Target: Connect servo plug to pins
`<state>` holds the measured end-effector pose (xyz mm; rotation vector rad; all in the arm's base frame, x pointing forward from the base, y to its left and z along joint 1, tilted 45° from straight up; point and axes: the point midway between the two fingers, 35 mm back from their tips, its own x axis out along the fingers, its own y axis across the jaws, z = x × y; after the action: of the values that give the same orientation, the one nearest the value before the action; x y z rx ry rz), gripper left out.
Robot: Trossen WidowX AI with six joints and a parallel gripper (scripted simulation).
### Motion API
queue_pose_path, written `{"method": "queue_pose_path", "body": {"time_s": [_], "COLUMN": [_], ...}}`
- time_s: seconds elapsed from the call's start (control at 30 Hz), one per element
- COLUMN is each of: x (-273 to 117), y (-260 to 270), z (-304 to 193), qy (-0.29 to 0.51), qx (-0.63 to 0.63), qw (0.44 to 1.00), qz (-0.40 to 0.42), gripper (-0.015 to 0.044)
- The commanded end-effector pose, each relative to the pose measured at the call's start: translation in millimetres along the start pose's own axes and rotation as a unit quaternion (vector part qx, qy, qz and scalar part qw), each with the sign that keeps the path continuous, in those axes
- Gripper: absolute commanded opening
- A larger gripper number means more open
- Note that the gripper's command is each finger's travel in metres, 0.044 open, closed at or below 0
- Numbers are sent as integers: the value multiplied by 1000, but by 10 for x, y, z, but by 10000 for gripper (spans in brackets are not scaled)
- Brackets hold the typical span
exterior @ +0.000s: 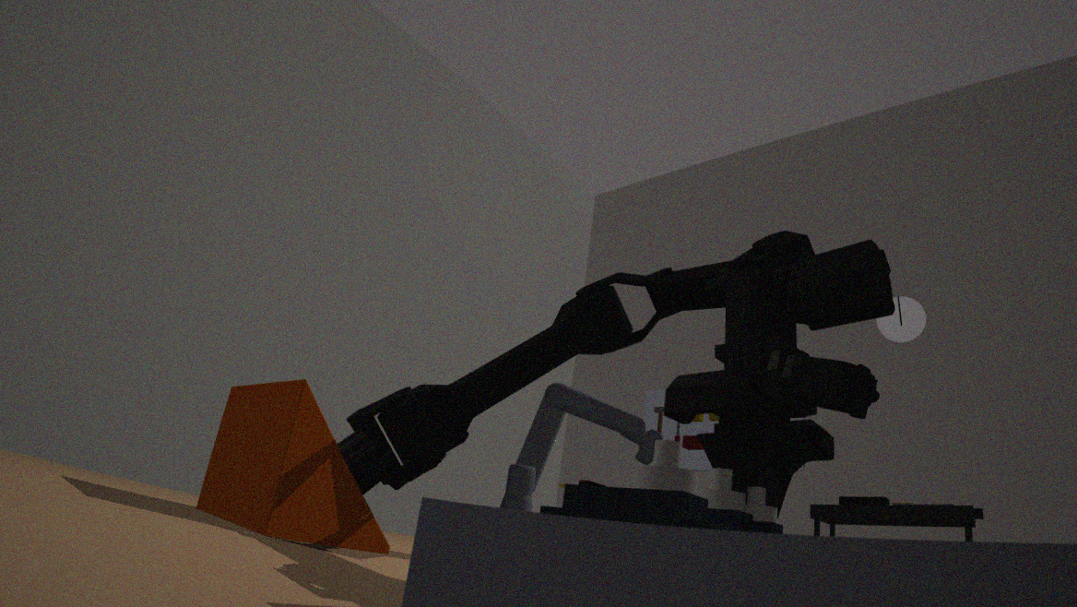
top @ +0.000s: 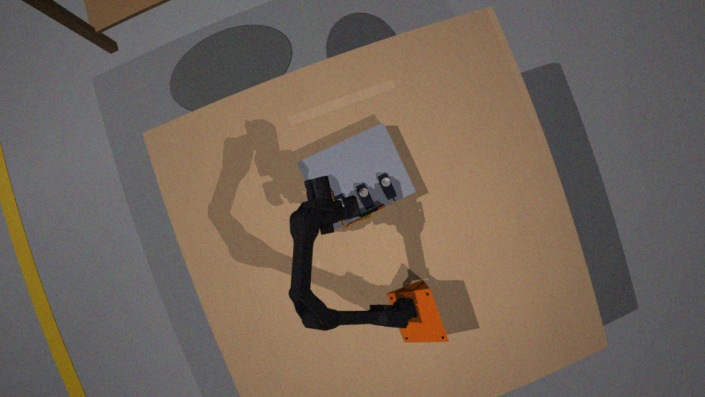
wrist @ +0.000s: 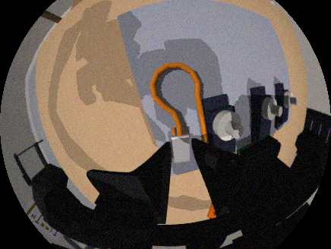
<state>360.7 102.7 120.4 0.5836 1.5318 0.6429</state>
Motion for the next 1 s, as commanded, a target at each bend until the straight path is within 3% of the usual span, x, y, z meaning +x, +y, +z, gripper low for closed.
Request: {"method": "queue_pose_path", "body": {"time_s": [0.0, 0.03, 0.13, 0.3, 0.97], "x": [54, 57, 57, 57, -527], "y": [-2, -2, -2, -2, -34], "z": [-15, -15, -15, -15, -18], "qy": [1, 1, 1, 1, 1], "qx": [4, 4, 4, 4, 22], "qw": [1000, 1000, 1000, 1000, 1000], "qz": [3, 3, 3, 3, 1], "gripper": [115, 115, 36, 3, 0]}}
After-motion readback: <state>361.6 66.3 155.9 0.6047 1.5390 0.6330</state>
